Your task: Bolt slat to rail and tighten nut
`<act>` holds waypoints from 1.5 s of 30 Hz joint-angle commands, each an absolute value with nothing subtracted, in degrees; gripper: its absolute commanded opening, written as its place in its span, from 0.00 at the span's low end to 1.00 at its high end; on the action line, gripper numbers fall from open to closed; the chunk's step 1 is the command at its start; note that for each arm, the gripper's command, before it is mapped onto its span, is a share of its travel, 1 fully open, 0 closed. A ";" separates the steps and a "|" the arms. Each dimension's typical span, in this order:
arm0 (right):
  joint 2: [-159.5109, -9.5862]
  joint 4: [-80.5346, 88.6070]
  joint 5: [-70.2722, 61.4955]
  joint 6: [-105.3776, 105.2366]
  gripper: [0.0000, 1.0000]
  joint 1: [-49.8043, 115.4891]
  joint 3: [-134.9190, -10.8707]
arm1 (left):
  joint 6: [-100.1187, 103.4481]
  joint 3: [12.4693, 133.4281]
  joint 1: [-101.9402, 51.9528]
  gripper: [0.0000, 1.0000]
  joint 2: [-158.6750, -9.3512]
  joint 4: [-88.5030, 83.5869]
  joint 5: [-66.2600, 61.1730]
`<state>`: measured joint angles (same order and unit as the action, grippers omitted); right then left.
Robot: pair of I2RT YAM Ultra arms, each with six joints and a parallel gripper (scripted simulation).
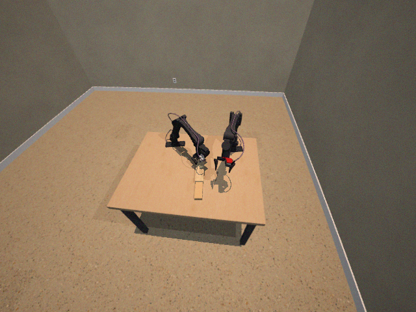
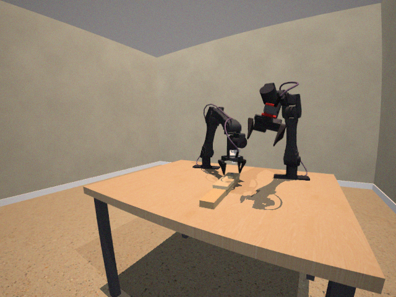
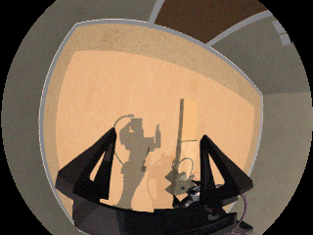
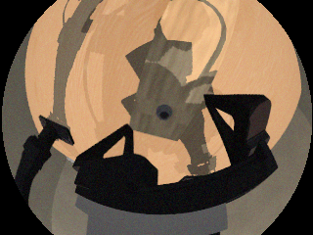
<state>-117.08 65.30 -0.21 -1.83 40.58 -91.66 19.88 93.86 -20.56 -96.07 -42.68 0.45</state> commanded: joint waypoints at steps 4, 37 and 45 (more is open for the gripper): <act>-116.64 65.19 -0.20 -1.83 1.00 40.58 -91.90 | 14.00 86.89 -15.94 1.00 -86.50 -31.10 1.06; -116.64 65.19 -0.20 -1.83 1.00 40.58 -91.90 | -0.44 59.93 0.28 1.00 -59.26 0.86 0.15; -116.64 65.19 -0.20 -1.83 1.00 40.58 -91.90 | -0.44 60.11 0.31 1.00 -59.32 0.99 0.08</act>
